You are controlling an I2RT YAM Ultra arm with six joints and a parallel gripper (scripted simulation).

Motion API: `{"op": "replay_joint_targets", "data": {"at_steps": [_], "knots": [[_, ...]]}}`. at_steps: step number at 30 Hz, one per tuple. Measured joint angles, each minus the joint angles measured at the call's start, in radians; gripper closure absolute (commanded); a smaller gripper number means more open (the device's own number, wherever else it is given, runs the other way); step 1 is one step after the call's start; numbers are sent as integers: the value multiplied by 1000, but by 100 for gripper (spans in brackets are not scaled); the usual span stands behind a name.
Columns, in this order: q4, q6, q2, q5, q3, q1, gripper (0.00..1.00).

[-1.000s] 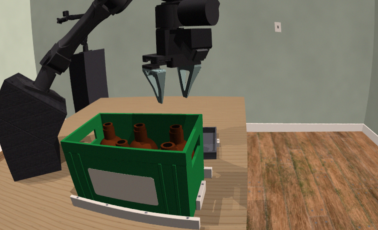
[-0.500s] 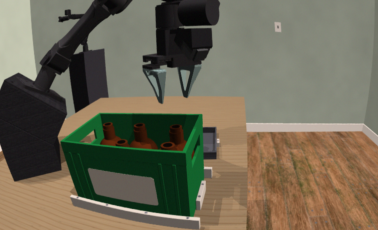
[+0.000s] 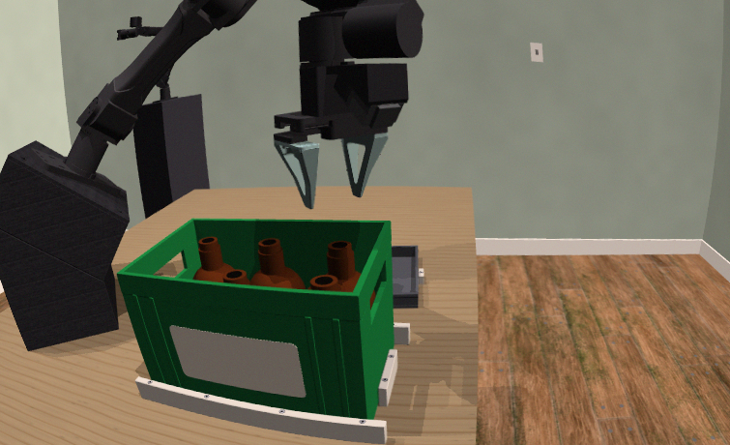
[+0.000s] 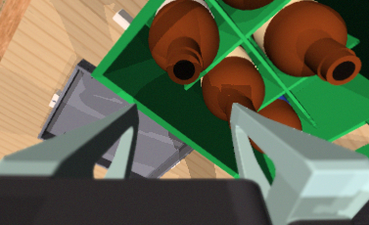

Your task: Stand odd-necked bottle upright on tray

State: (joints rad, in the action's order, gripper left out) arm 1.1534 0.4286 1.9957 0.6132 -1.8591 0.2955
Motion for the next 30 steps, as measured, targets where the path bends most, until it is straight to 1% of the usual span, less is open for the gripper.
{"op": "replay_joint_targets", "data": {"at_steps": [6, 19, 30], "knots": [[-21, 9, 5, -1, 7, -8, 39], [-83, 34, 12, -9, 55, -30, 39], [-117, 50, 19, -12, 67, -41, 39]]}}
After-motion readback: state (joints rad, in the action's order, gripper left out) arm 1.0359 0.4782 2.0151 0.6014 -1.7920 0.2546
